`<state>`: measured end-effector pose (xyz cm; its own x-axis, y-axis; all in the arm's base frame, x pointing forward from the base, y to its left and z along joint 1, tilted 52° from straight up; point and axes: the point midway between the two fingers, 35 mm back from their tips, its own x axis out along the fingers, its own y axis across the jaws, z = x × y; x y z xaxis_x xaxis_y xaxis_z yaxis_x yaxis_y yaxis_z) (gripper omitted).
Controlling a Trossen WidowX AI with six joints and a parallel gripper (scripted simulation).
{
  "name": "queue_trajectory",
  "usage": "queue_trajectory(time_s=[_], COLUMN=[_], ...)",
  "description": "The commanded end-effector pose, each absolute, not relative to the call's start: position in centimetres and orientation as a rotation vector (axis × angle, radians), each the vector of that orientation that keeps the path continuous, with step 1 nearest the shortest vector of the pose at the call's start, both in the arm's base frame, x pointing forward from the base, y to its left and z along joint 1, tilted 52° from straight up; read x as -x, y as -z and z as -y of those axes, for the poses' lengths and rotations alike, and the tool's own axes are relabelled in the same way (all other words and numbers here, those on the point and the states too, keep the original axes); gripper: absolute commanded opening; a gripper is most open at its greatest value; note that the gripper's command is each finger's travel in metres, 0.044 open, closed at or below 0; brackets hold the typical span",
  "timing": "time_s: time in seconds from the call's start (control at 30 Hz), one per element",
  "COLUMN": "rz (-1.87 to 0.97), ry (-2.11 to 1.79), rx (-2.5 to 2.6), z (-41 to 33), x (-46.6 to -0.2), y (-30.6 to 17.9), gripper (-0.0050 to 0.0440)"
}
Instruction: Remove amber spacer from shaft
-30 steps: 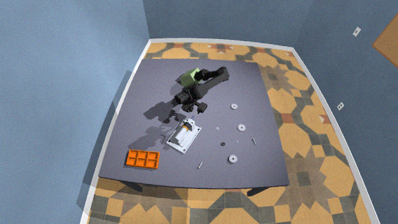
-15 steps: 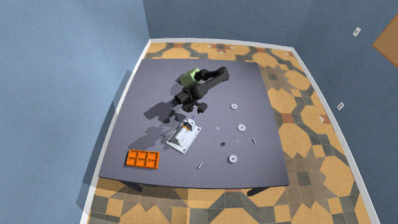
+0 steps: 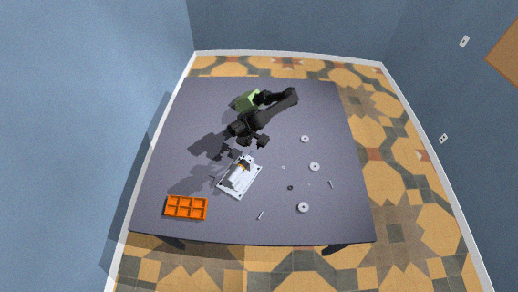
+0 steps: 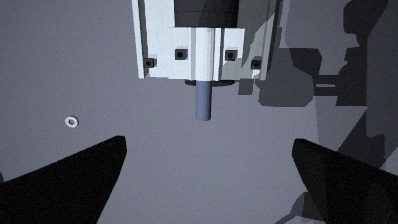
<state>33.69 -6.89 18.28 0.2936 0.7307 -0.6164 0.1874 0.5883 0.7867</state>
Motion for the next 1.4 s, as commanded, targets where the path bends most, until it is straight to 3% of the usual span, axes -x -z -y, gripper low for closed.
queue_trajectory(time_s=[0.0,0.13,1.37], rz=[-1.235,-1.233,-1.235], ry=[-0.441,-0.445,-0.442], rx=[-0.904,-0.906,-0.903], z=[5.3,3.0,1.8], x=[-34.3,-35.1,-35.6], y=[-17.8,-15.9,-14.8], gripper=[0.044,0.044,0.044])
